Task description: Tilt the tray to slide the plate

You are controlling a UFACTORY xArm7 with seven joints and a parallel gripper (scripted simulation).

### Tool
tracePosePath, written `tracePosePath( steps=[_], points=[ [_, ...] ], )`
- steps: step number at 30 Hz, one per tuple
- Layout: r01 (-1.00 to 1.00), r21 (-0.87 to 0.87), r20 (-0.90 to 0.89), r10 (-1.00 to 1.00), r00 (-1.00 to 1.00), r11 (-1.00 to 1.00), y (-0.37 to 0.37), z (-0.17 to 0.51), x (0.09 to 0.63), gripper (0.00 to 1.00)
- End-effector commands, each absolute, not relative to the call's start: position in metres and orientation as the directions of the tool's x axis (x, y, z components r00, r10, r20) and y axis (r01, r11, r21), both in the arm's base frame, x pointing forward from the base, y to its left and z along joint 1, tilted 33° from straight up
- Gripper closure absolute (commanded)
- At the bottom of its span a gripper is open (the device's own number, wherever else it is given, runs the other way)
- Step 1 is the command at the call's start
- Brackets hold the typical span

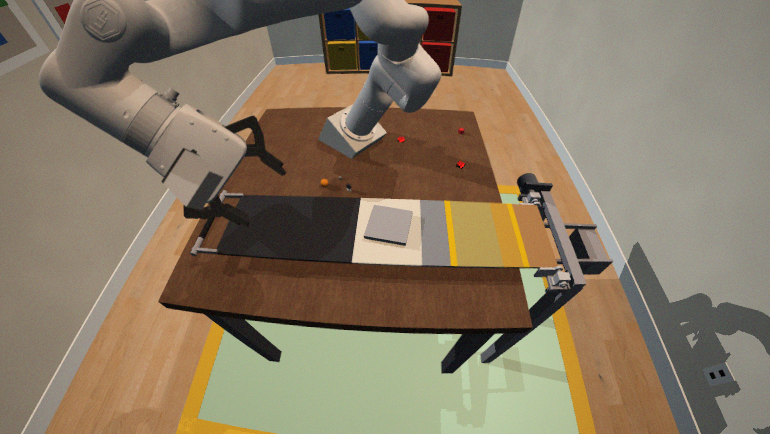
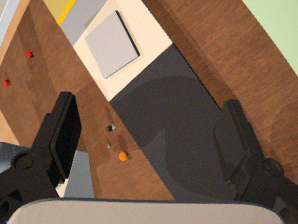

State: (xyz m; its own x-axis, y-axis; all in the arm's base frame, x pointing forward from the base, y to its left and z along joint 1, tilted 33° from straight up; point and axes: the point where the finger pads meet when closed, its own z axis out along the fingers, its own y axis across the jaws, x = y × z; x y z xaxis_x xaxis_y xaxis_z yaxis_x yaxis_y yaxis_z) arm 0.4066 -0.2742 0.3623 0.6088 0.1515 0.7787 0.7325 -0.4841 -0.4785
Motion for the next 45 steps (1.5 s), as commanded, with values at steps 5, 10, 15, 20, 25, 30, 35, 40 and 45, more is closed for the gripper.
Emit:
tracePosePath(
  steps=[5,10,15,20,25,30,35,40,45],
  points=[
    [0.732,-0.475,0.779,0.153,0.608,-0.488,-0.275,0.364,0.406,0.00],
    [0.732,-0.475,0.779,0.153,0.608,-0.488,-0.275,0.364,0.406,0.00],
    [0.732,-0.475,0.779,0.153,0.608,-0.488,-0.275,0.364,0.406,0.00],
    [0.710,-0.484,0.768,0.139,0.625,-0.512,-0.283,0.353,0.408,0.00],
    [0.635,-0.507,0.732,0.098,0.674,-0.583,-0.306,0.319,0.410,0.00],
    [0.635,-0.507,0.732,0.098,0.674,-0.583,-0.306,0.319,0.410,0.00],
    [0.569,-0.521,0.700,0.063,0.712,-0.636,-0.324,0.291,0.410,0.00],
    [0.498,-0.532,0.664,0.028,0.747,-0.685,-0.343,0.262,0.406,0.00],
    [0.463,-0.535,0.646,0.011,0.763,-0.707,-0.352,0.248,0.403,0.00]
  ],
)
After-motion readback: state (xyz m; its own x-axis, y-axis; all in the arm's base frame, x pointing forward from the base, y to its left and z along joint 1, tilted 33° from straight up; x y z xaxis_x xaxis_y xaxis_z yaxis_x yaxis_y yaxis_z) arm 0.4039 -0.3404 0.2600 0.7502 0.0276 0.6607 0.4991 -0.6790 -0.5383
